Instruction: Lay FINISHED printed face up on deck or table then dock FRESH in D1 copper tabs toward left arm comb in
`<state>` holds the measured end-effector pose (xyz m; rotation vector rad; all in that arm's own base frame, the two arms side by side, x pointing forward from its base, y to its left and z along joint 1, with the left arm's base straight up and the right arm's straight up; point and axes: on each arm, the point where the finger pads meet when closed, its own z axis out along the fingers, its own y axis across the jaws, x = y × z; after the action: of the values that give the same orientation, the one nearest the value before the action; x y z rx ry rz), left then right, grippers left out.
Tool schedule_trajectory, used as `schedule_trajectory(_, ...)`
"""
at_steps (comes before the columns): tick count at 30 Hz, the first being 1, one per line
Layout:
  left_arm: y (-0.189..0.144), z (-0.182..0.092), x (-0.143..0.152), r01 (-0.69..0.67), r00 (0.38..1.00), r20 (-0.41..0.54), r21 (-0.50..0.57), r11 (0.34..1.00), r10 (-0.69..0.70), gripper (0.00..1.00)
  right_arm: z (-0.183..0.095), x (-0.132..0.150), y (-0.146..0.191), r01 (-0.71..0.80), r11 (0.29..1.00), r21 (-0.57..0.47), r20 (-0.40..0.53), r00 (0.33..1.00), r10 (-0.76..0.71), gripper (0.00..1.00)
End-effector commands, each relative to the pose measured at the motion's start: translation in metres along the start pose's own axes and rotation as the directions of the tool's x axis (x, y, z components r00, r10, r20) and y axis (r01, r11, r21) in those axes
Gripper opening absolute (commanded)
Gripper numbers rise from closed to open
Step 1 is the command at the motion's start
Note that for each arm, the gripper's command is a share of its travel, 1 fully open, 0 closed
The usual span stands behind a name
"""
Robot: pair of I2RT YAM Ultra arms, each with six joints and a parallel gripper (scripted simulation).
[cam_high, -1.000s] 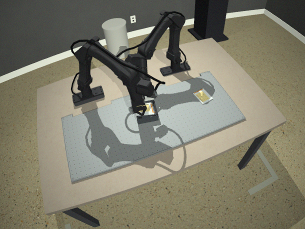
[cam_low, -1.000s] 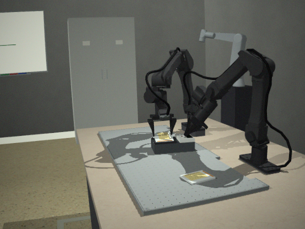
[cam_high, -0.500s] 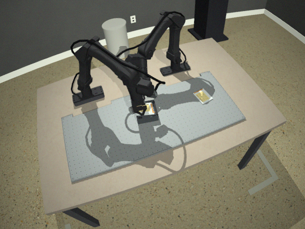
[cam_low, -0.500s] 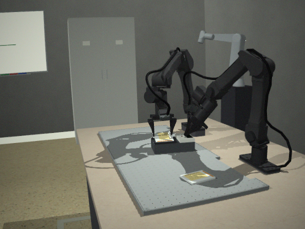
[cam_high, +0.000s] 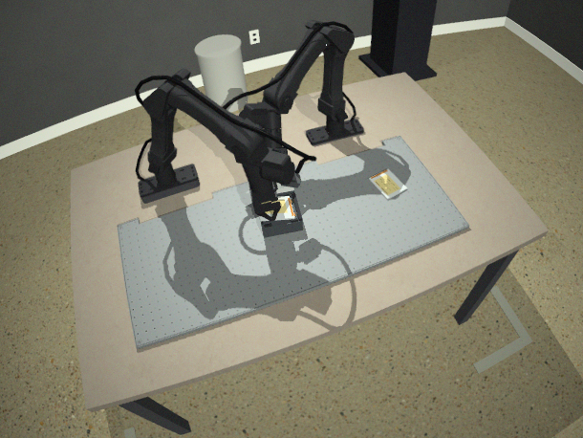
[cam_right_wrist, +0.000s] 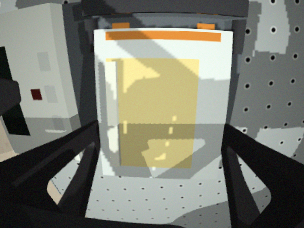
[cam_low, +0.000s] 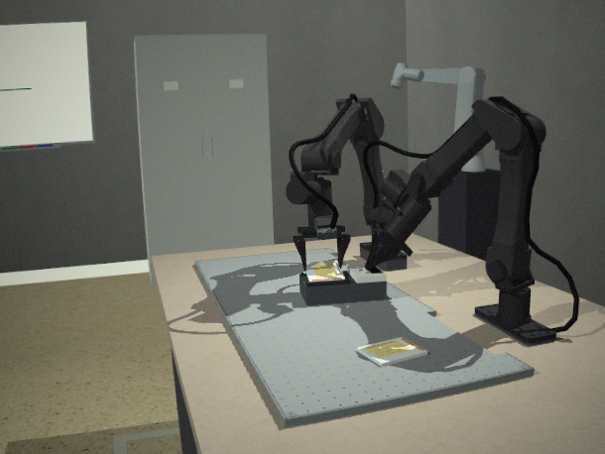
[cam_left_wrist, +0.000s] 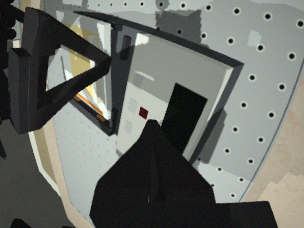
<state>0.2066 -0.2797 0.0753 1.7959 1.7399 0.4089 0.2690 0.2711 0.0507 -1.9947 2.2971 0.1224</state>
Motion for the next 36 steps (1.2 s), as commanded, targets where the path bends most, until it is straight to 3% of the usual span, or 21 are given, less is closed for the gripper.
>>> schedule_trajectory(1, -0.0583, 0.0116, 0.0372, -0.081, 0.991, -0.089, 0.21, 0.974, 0.102, 0.0, -0.0095, -0.0175, 0.0005, 0.018, 1.0, 0.008, 0.043, 0.999, -0.018, 0.0)
schedule_trajectory(36, -0.0583, 0.0116, 0.0372, -0.081, 0.991, -0.089, 0.21, 0.974, 0.102, 0.0, -0.0056, -0.0177, 0.0005, 0.018, 1.0, 0.008, 0.043, 0.999, -0.018, 0.0)
